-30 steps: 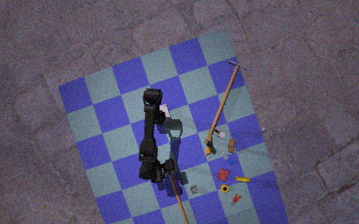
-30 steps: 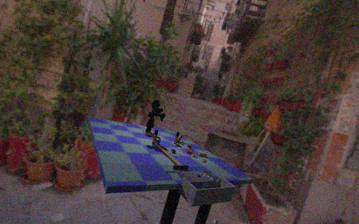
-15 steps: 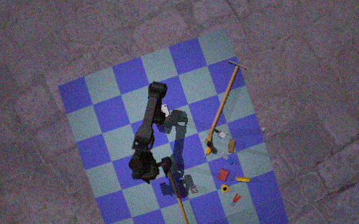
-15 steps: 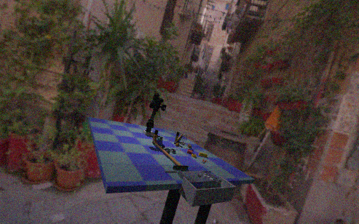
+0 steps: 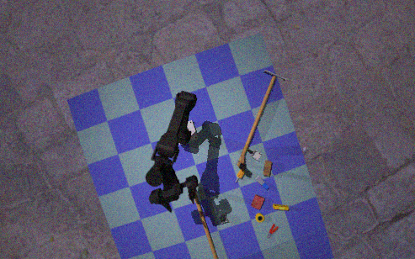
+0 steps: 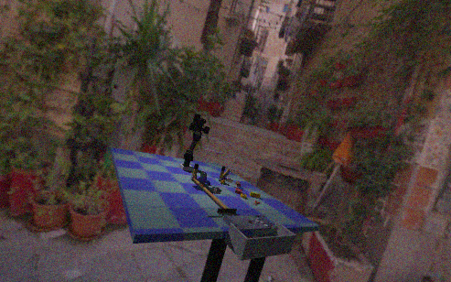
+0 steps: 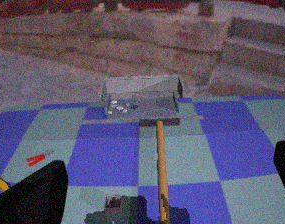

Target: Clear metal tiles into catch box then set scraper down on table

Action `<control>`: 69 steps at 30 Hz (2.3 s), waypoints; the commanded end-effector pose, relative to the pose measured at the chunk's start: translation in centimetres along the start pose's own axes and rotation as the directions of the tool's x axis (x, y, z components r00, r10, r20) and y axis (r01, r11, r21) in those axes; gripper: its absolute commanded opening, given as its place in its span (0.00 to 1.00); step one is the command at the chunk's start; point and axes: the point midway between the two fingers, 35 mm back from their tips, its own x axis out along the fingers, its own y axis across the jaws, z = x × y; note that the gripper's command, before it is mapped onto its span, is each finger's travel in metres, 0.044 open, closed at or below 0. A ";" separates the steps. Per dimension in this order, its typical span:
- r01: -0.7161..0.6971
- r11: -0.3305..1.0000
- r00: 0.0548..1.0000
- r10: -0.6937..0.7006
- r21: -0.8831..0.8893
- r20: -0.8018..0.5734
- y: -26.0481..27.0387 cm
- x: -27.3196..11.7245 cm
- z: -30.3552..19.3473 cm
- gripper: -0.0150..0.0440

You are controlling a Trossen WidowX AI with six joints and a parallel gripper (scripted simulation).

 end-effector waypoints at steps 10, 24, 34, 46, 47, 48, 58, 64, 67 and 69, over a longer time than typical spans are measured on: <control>-0.002 1.000 1.000 0.002 0.004 0.000 0.1 0.0 0.0 1.00; -0.002 1.000 1.000 0.002 0.004 0.000 0.1 0.0 0.0 1.00; 0.019 0.998 0.988 -0.010 0.056 -0.151 -1.5 3.9 -4.8 1.00; 0.050 0.996 0.925 -0.016 0.080 -0.380 -2.1 8.2 -12.7 1.00; 0.052 0.995 0.917 -0.016 0.080 -0.399 -2.1 8.4 -13.4 1.00; 0.054 0.995 0.908 -0.016 0.078 -0.418 -2.0 8.7 -14.1 1.00; 0.064 0.997 0.799 -0.022 0.048 -0.601 -1.3 10.3 -21.2 1.00; 0.060 0.998 0.737 -0.029 0.023 -0.675 -0.8 10.5 -24.4 1.00; 0.060 0.998 0.738 -0.029 0.022 -0.674 -0.8 10.4 -24.2 1.00; 0.060 0.998 0.740 -0.029 0.022 -0.672 -0.8 10.1 -23.4 1.00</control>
